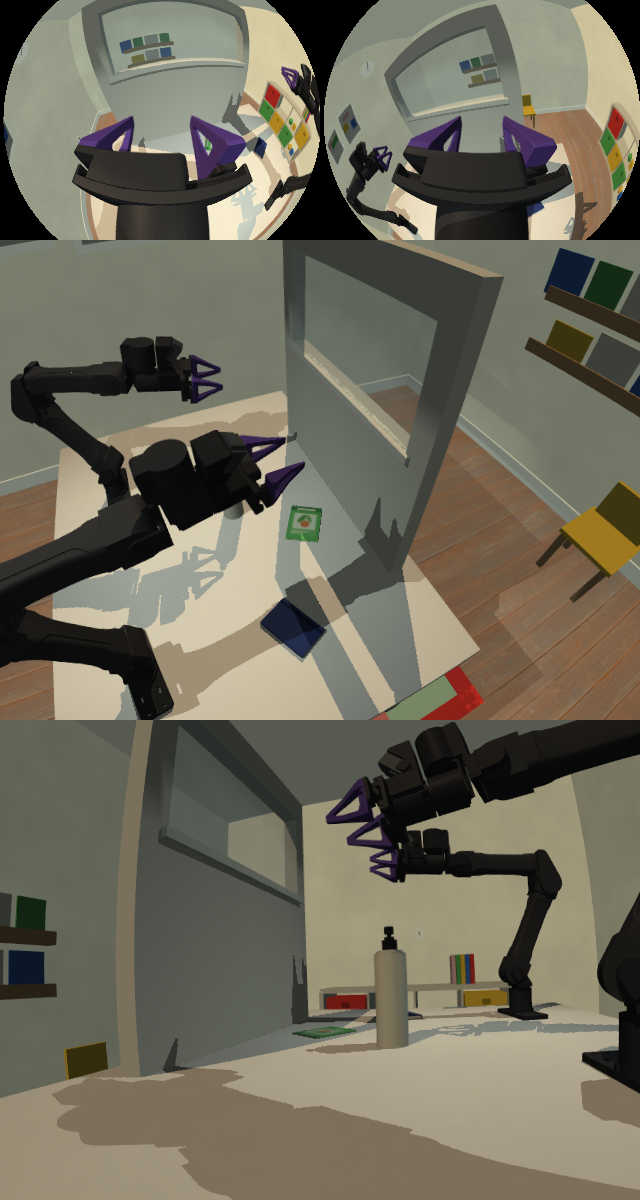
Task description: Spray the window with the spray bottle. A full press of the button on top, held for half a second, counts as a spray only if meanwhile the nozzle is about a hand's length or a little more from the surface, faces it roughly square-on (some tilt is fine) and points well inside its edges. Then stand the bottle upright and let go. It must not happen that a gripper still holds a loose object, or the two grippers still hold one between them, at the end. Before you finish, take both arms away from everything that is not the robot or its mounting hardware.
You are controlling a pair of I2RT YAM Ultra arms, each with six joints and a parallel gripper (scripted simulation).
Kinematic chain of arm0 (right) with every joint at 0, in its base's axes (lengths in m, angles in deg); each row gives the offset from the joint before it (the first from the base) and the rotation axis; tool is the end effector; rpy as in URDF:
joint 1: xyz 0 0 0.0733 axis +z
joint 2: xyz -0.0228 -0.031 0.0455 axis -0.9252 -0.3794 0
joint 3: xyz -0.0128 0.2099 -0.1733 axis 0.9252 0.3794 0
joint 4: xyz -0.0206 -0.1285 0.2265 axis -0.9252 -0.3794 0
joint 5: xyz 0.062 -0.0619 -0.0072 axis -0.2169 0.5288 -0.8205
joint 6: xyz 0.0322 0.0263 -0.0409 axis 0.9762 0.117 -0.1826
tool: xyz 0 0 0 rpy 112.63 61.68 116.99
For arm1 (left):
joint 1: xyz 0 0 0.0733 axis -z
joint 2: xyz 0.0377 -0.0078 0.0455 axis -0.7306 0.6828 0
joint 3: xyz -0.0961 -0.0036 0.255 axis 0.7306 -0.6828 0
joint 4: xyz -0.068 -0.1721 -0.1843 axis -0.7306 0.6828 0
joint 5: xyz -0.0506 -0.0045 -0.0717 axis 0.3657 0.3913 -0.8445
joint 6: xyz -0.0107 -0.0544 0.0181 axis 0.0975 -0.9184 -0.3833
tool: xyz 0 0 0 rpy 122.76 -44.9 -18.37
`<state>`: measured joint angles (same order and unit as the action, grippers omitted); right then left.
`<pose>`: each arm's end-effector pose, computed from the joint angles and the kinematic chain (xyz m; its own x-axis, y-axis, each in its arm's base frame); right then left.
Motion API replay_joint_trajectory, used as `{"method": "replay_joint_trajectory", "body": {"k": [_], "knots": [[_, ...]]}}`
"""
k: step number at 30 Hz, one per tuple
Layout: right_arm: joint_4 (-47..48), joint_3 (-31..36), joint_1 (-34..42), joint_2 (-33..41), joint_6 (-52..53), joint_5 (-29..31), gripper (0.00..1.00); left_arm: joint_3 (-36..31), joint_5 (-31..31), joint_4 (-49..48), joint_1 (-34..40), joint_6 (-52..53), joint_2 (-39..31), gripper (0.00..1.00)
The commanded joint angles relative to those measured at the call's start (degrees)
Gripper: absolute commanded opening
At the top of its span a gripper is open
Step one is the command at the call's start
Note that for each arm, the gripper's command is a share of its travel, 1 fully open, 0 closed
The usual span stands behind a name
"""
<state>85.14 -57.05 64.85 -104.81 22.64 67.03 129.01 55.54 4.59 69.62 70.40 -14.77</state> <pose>0.2578 -0.0087 0.4303 0.0354 0.2676 -0.9629 -0.0369 0.9632 0.2664 0.2315 -0.0869 0.3784 -0.1122 0.1645 -0.9800 0.2139 0.9671 0.1378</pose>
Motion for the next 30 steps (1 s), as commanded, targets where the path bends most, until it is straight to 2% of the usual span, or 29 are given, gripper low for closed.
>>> {"method": "replay_joint_trajectory", "body": {"k": [1,3,18,23,24,26,27,30], "knots": [[-0.81,1.23,0.86,2.39,-5.26,1.82,0.54,1.85,-3.88,-1.58,-4.15,-2.29,-1.4,0.75],[-0.81,1.23,0.86,2.39,-5.26,1.82,0.54,1.85,-3.88,-1.58,-4.15,-2.29,-1.4,0.75],[0.5,5.98,3.29,5.46,-17.44,5.43,0.54,4.18,-13.49,-5.43,-22.89,-7.49,-0.55,0.75],[1.06,5.38,3.47,5.68,-16.46,5.11,0.54,4.4,-13.08,-4.28,-23.53,-7.03,-0.13,0.75],[-0.44,6.95,3.25,5.54,-15.48,3.96,0.54,4.22,-11.64,-4.44,-23.5,-6.11,-1.74,0.75],[-0.84,5.58,3.14,5.5,-15.16,3.84,0.54,4.5,-10.61,-4.61,-23.72,-6.02,-1.74,0.75],[-0.83,4.93,3.05,5.79,-15.16,3.82,0.74,4.58,-10.57,-4.62,-23.71,-6.0,-1.81,0.75],[-0.88,5.04,2.85,4.76,-15.15,3.83,0.74,2.7,-10.64,-4.61,-22.36,-5.96,-0.7,0.75]]}}
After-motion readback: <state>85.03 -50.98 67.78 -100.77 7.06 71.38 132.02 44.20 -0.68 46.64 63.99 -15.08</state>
